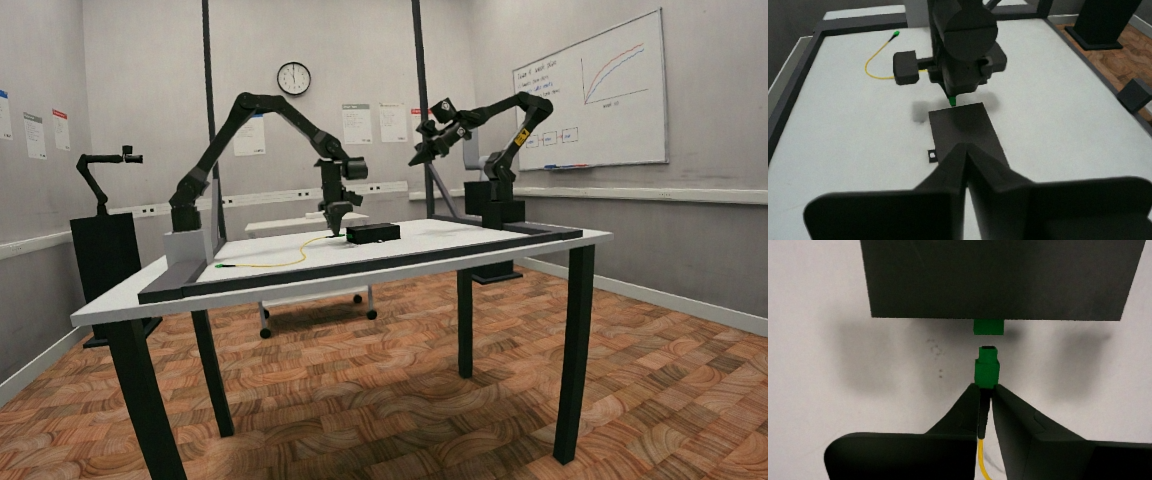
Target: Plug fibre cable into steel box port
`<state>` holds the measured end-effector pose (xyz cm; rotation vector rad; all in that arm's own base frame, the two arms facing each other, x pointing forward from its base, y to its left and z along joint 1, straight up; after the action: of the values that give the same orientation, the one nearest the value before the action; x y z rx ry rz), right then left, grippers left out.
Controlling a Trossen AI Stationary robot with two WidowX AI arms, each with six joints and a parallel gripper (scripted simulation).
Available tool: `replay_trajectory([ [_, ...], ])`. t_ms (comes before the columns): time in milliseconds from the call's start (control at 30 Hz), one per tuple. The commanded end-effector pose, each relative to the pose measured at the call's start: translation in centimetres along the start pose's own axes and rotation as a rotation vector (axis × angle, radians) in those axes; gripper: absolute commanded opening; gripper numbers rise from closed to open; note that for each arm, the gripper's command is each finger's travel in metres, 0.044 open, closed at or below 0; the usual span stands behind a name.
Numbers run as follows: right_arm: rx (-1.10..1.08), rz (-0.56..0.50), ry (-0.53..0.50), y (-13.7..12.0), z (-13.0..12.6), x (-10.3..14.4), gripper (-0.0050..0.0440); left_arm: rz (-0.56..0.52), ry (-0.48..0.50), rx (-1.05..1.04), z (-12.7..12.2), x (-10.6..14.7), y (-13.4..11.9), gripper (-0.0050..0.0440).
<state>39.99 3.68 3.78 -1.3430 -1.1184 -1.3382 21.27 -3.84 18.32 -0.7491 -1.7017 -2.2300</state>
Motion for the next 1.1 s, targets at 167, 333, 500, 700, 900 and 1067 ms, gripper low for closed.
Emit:
replay_trajectory([
  [167,-0.002,-0.025,0.003,0.6,0.2,0.5,0.0000,-0.013,0.003,0.002,0.1,0.2,0.4,-0.0050],
  [333,-0.002,-0.026,0.003,0.8,0.2,0.6,0.0000,-0.013,0.003,0.002,0.1,0.2,0.4,-0.0050],
  [500,-0.002,-0.026,0.003,0.9,0.3,0.5,0.0000,-0.013,0.003,0.002,0.1,0.2,0.4,-0.0050],
  [700,-0.001,-0.025,0.003,1.2,0.3,0.4,0.0000,-0.013,0.003,0.002,0.1,0.2,0.4,-0.0050],
  [900,0.017,-0.010,-0.008,1.6,0.6,0.4,0.0000,-0.013,0.003,0.002,0.1,0.2,0.4,-0.0050],
  [1067,0.012,-0.010,-0.006,1.9,0.6,0.4,0.0000,-0.013,0.003,0.002,0.1,0.2,0.4,-0.0050],
])
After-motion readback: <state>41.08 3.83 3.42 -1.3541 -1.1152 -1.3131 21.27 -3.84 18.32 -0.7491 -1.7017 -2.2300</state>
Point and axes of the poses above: on each arm, the point midway between the two fingers, 35 mm back from their tips, its own x axis back along the fingers, its own z axis across the jaws, y = z × x, the point moved 7 cm from there along x, back along the fingers, and after that the axes turned 13 degrees about -x, right-handed, at the moved point
